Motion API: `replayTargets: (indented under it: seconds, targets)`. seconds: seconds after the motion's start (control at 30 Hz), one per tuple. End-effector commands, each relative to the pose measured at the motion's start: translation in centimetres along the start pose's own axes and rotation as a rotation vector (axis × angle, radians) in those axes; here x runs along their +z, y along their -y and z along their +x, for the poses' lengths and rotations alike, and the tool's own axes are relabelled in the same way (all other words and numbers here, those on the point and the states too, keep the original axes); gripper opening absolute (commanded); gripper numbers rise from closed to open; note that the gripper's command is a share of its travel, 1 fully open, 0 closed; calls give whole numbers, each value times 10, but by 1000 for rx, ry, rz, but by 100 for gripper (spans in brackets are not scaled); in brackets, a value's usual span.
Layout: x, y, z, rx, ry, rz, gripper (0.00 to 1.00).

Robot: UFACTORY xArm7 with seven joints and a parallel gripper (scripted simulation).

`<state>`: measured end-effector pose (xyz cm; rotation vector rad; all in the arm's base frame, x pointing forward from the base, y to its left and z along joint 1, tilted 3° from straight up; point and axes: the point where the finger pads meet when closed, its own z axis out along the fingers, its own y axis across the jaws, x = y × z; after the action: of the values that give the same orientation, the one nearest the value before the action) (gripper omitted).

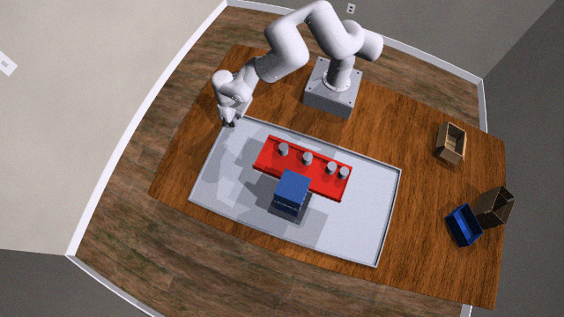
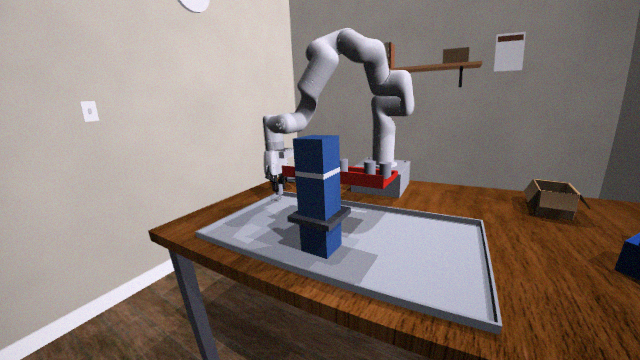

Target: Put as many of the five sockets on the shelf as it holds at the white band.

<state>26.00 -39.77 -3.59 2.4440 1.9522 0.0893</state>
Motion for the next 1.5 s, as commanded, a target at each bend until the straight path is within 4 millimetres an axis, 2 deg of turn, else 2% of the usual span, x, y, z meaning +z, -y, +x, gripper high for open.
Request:
replayTargets:
  seconds: [0.0,0.27,1.0,1.2,1.4,1.47]
  targets:
    - [-5,-1,-1,0,3,-3,0]
    - [-30,-1,-1,0,3,-3,0]
    - [-34,0,-1,0,3,-3,0]
    - [-45,4,-1,0,3,-3,0]
    - [-66,12,-1,0,3,-3,0]
    - [-66,12,-1,0,3,-3,0]
